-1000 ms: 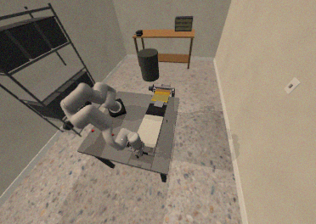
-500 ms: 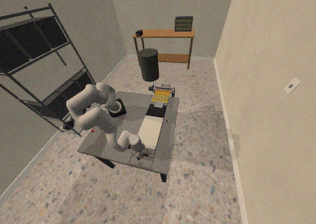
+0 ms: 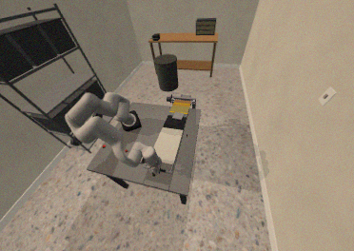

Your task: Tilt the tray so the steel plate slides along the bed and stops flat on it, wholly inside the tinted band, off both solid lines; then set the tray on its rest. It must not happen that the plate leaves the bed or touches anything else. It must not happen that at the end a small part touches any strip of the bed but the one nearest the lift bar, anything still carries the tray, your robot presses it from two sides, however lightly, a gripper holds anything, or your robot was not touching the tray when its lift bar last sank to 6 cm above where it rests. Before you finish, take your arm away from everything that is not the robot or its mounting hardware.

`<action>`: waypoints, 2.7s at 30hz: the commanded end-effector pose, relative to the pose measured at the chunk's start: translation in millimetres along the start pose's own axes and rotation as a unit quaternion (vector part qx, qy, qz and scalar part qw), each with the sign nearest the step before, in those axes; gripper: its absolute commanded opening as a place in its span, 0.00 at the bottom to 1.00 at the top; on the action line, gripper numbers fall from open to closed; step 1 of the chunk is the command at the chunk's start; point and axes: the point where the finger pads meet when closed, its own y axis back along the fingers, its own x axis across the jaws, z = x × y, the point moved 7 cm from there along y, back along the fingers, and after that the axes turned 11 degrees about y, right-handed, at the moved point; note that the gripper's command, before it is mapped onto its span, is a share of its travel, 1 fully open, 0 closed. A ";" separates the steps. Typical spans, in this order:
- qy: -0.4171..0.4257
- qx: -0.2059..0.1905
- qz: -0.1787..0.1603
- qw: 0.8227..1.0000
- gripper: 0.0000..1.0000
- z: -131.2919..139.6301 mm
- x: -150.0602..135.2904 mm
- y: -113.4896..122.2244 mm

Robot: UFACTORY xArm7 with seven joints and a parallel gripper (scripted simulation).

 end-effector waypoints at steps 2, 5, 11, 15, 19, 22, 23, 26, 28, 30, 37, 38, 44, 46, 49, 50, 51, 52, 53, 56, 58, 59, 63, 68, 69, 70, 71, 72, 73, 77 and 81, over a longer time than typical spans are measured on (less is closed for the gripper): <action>0.000 0.003 -0.003 1.000 0.00 -0.4 -4.8 -44.4; 0.000 0.003 -0.003 1.000 0.00 -0.4 -4.8 -44.4; 0.000 0.003 -0.003 1.000 0.00 -0.5 -5.3 -51.2; 0.000 0.003 -0.003 1.000 0.00 -0.5 -5.4 -51.6; 0.000 0.003 -0.003 1.000 0.00 -0.5 -5.4 -52.0; 0.000 0.003 -0.003 1.000 0.00 -0.5 -5.4 -52.3; 0.000 0.003 -0.003 1.000 0.00 -0.5 -5.4 -52.3; 0.000 0.003 -0.003 1.000 0.00 0.0 -3.3 -26.8; 0.000 0.003 -0.003 1.000 0.00 1.0 1.0 11.1; 0.000 0.003 -0.003 1.000 0.00 1.6 3.8 30.0; 0.000 0.003 -0.003 1.000 0.00 -0.4 -4.9 -45.9; 0.000 0.003 -0.003 1.000 0.00 -0.4 -4.9 -45.9; 0.000 0.003 -0.003 1.000 0.00 0.3 -2.1 -15.0; 0.000 0.003 -0.003 1.000 0.00 1.2 2.0 17.9; 0.000 0.003 -0.003 1.000 0.00 0.8 0.1 4.0; 0.000 0.003 -0.003 1.000 0.00 0.3 -2.1 -15.0; 0.000 0.003 -0.003 1.000 0.00 -0.2 -4.0 -34.0; 0.000 0.003 -0.003 1.000 0.00 -0.4 -5.1 -47.9; 0.000 0.003 -0.003 1.000 0.00 -0.5 -5.4 -53.0; 0.000 0.003 -0.003 1.000 0.00 -0.5 -5.4 -53.0; 0.000 0.003 -0.003 1.000 0.00 -0.5 -5.4 -53.0; 0.000 0.003 -0.003 1.000 0.00 -0.6 -5.7 -57.3; 0.000 0.003 -0.003 1.000 0.00 -0.6 -5.7 -57.5; 0.000 0.003 -0.003 1.000 0.00 -0.6 -5.7 -57.8; 0.000 0.003 -0.003 1.000 0.00 -0.6 -5.8 -57.9; 0.000 0.003 -0.003 1.000 0.00 -0.6 -5.8 -58.0; 0.000 0.003 -0.003 1.000 0.00 -0.6 -5.8 -58.0; 0.000 0.003 -0.003 1.000 0.00 -0.6 -5.8 -58.1; 0.000 0.003 -0.003 1.000 0.00 -0.6 -5.8 -58.2; 0.000 0.003 -0.003 1.000 0.00 -0.1 -3.7 -30.5; 0.000 0.003 -0.003 1.000 0.00 1.5 3.3 26.4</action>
